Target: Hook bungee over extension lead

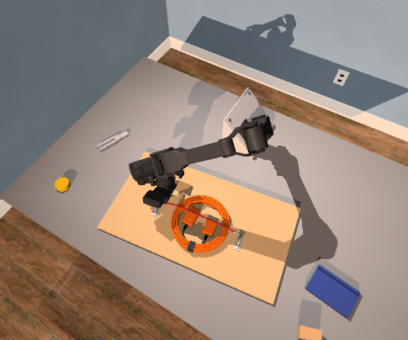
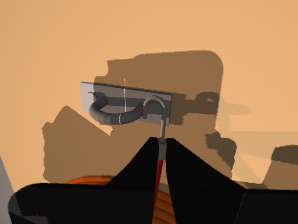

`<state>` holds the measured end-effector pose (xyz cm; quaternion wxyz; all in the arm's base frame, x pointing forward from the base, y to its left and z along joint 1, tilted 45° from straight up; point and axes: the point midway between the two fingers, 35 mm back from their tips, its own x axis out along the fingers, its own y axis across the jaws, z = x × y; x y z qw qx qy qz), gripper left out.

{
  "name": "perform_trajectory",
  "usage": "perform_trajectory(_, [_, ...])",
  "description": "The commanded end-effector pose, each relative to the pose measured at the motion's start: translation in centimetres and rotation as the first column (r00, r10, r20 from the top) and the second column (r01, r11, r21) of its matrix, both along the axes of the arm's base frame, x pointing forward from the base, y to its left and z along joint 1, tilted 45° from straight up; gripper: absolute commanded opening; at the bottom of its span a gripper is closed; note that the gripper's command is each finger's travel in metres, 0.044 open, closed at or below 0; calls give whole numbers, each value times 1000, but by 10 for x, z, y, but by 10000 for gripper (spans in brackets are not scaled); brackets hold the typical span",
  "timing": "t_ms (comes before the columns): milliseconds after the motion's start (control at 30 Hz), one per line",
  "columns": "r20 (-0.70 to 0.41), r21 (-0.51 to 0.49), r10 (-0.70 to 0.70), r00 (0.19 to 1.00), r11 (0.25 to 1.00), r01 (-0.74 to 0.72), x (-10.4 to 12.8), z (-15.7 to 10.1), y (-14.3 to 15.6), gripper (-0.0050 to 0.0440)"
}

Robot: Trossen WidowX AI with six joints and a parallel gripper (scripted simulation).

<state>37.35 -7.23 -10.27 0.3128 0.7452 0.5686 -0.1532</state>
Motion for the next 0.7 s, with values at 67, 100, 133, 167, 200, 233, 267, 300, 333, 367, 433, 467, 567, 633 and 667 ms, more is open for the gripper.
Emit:
perform_trajectory(67, [11,-39,-2,1000,999,3,3,1,-9,-50])
perform_trajectory(100, [11,-39,-2,1000,999,3,3,1,-9,-50])
perform_trajectory(133, [11,-39,-2,1000,999,3,3,1,-9,-50])
perform_trajectory(167, [11,-39,-2,1000,999,3,3,1,-9,-50])
perform_trajectory(200, [11,-39,-2,1000,999,3,3,1,-9,-50])
perform_trajectory(233, [11,-39,-2,1000,999,3,3,1,-9,-50])
perform_trajectory(267, [11,-39,-2,1000,999,3,3,1,-9,-50])
perform_trajectory(300, [11,-39,-2,1000,999,3,3,1,-10,-50])
perform_trajectory(333, [11,-39,-3,1000,999,3,3,0,-10,-50])
perform_trajectory(367, [11,-39,-3,1000,999,3,3,0,-10,-50])
perform_trajectory(433, [10,-39,-3,1000,999,4,2,-1,-11,-50])
perform_trajectory(467, [10,-39,-4,1000,999,4,2,-2,-11,-50])
perform_trajectory(567, [9,-39,-5,1000,999,5,2,-3,-13,-50])
perform_trajectory(633, [8,-39,-6,1000,999,6,1,-4,-13,-50])
perform_trajectory(667, [7,-39,-6,1000,999,6,1,-5,-14,-50])
